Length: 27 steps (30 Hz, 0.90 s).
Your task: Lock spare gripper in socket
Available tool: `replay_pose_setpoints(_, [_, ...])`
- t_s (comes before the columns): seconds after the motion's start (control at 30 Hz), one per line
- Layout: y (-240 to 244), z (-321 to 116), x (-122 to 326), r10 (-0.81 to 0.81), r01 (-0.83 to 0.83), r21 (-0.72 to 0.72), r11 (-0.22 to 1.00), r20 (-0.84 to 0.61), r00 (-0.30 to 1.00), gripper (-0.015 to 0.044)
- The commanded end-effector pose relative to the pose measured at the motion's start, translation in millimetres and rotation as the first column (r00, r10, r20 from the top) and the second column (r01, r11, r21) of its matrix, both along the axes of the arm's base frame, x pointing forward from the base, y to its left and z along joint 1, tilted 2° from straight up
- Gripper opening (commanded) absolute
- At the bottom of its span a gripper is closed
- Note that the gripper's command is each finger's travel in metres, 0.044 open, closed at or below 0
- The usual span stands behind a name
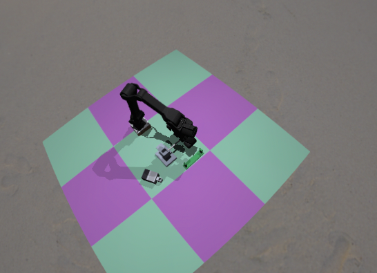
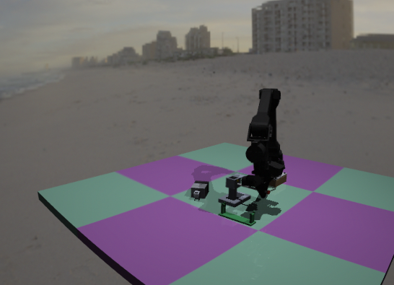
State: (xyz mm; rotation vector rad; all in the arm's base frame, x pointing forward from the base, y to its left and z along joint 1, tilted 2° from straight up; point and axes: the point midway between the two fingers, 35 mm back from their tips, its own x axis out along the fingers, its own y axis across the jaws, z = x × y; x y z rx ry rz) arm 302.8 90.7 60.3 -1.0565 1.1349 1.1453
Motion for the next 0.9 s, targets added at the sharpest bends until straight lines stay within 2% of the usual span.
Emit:
replay_pose_setpoints(0.0, [3, 1, 2, -0.003, 0.004, -0.003, 1.000, 0.001, 1.000, 0.0000])
replay_pose_setpoints(0.87, [24, 5, 4, -0.004, 0.004, -0.005, 1.000, -0.013, 1.000, 0.0000])
